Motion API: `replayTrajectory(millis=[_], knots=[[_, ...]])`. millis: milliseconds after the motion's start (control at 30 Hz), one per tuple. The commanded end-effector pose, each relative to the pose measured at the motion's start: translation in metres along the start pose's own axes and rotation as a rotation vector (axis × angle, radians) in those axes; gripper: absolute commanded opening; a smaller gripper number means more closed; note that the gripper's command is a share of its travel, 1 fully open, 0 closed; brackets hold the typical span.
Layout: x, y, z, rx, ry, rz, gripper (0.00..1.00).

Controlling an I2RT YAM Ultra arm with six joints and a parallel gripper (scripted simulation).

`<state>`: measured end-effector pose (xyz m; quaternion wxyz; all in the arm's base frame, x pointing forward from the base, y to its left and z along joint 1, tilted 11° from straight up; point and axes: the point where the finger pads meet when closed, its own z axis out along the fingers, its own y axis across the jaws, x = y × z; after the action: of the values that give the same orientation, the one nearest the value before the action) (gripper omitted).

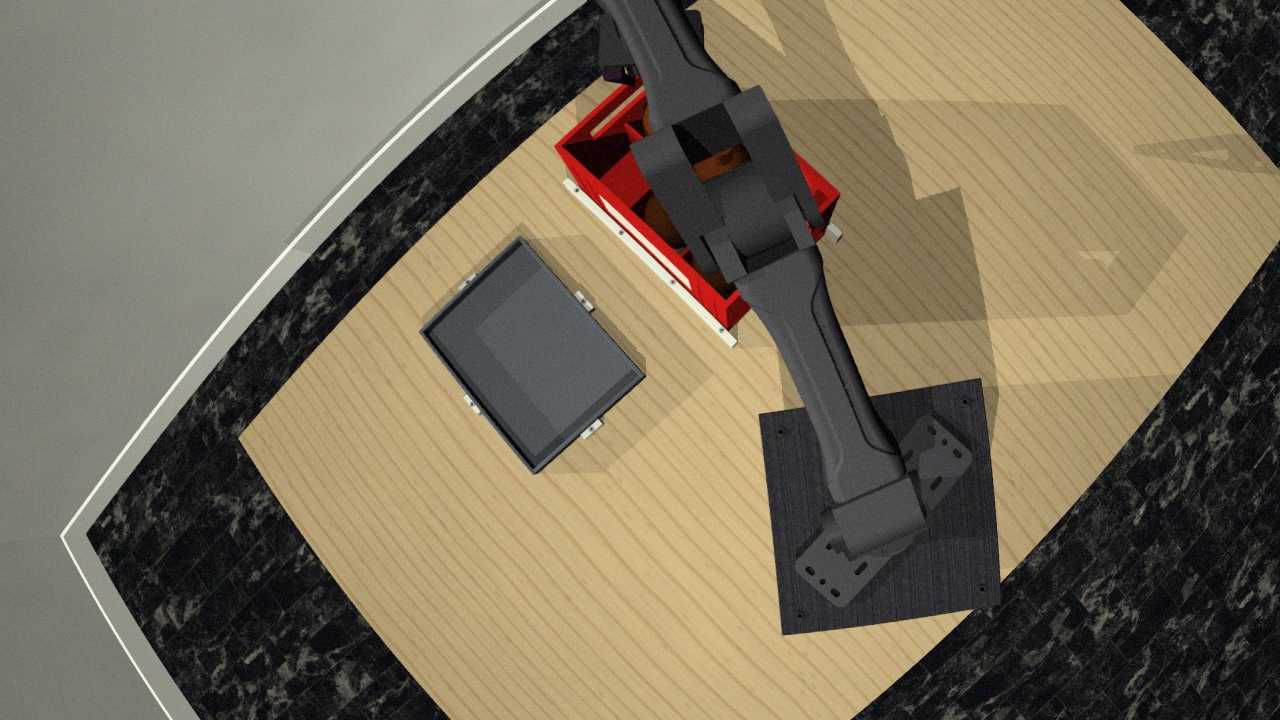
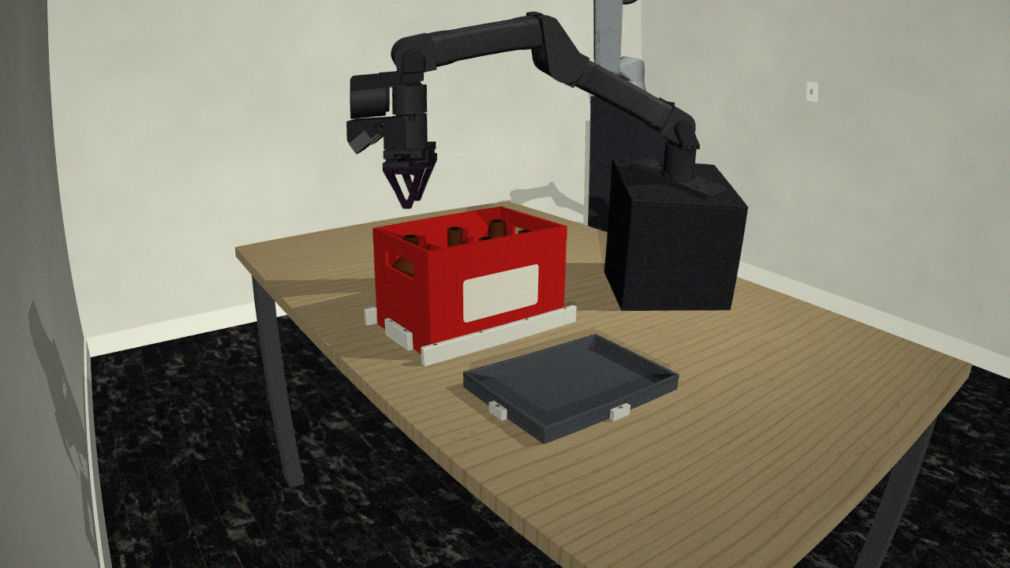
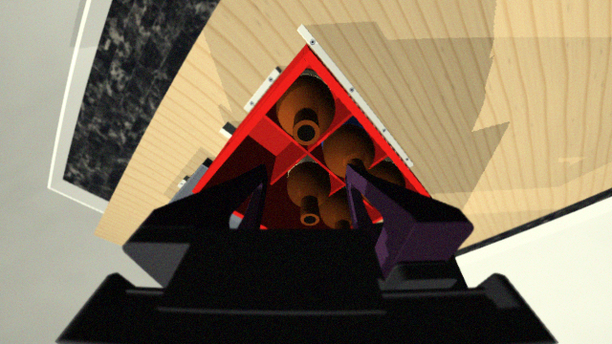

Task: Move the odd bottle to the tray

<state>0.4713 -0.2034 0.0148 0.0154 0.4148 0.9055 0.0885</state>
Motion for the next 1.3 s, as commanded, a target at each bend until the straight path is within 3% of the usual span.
replayTrajectory(millis=[0, 1067, 1267], knots=[[-0.0099, -0.0024, -0.0166, -0.02, -0.036, 0.006, 0.61], [-0.01, -0.0022, -0.0172, -0.02, -0.038, 0.006, 0.61], [-0.016, 0.0012, -0.021, -0.033, -0.068, 0.001, 0.61]])
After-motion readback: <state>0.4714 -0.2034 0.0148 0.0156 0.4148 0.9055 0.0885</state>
